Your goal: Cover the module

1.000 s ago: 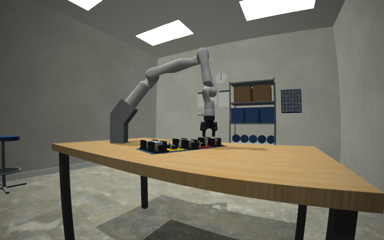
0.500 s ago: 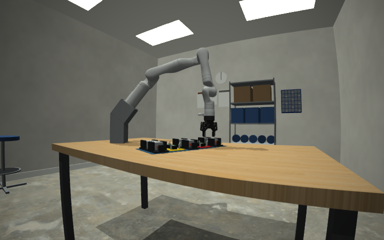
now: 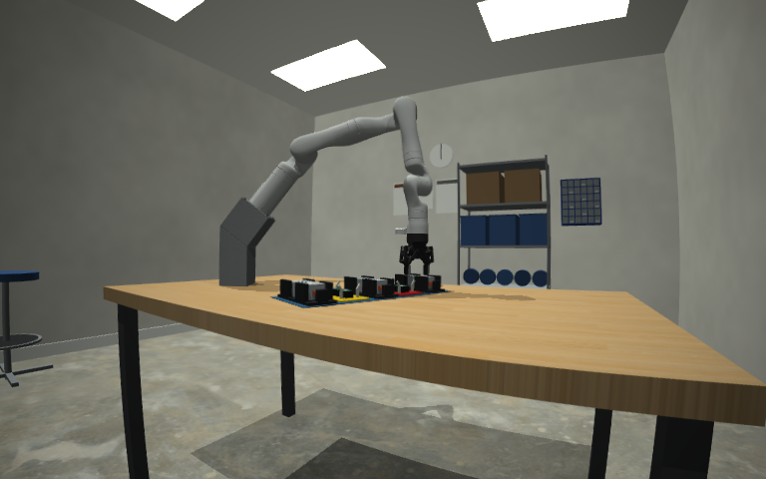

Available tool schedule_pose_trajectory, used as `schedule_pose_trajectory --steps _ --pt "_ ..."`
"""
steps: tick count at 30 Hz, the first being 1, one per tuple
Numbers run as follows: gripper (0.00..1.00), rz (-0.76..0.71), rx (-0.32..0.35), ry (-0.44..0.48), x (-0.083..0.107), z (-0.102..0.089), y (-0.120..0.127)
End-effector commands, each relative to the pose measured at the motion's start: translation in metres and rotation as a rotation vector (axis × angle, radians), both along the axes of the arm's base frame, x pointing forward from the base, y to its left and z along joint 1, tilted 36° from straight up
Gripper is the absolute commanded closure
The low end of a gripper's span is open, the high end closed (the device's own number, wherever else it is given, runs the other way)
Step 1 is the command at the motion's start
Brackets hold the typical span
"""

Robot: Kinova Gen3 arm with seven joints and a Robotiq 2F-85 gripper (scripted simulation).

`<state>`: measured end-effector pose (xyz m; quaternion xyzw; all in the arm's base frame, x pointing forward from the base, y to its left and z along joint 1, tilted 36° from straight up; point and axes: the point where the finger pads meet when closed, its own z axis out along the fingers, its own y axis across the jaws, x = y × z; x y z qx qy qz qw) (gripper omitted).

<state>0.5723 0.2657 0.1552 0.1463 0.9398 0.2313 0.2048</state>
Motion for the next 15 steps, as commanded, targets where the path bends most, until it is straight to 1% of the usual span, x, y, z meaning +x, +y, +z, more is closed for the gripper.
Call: schedule_pose_trajectory --steps 1,5,6,15 --pt "0.00 0.002 -0.003 -0.009 0.0041 -0.0002 -0.0011" --pt "0.00 0.002 -0.003 -0.009 0.0041 -0.0002 -0.0011" --pt "0.00 -0.001 0.000 -0.002 0.0014 -0.0004 -0.0005" --pt "0.00 0.002 -0.003 -0.009 0.0041 -0.0002 -0.0011"
